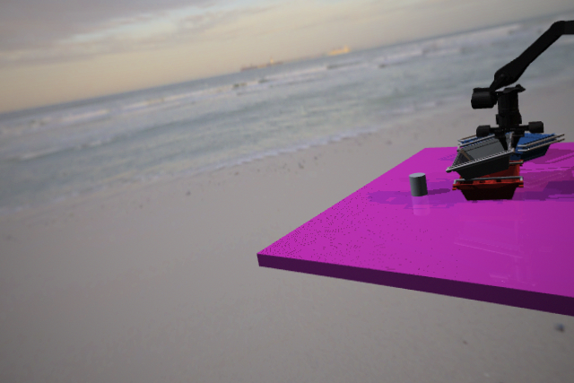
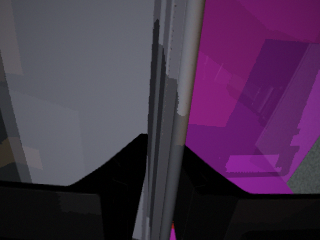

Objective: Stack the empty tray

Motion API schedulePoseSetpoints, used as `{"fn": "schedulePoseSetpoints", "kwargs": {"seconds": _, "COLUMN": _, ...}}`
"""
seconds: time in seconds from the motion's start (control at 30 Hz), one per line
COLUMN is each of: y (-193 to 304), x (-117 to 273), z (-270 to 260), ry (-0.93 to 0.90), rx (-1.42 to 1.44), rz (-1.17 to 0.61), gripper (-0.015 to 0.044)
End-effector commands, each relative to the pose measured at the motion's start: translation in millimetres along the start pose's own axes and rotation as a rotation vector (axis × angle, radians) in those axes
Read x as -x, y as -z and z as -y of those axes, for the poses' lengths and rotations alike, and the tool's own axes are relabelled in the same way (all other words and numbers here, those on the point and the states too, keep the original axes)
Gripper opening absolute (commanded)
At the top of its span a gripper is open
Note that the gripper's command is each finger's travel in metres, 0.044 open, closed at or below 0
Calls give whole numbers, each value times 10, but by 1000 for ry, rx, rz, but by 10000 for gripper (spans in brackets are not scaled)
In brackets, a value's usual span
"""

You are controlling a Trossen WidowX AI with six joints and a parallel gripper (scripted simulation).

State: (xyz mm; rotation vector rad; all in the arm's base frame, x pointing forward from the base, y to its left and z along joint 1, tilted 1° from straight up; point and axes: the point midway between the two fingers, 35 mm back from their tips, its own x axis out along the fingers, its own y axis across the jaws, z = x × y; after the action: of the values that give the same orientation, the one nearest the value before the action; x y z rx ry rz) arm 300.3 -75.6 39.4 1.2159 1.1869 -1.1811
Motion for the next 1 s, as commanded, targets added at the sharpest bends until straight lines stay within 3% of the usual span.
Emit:
{"fn": "schedulePoseSetpoints", "kwargs": {"seconds": 0.0, "y": -2, "x": -49, "z": 46, "ry": 24, "rx": 0, "rz": 2, "gripper": 0}}
{"fn": "schedulePoseSetpoints", "kwargs": {"seconds": 0.97, "y": -3, "x": -132, "z": 77, "ry": 24, "rx": 0, "rz": 2, "gripper": 0}}
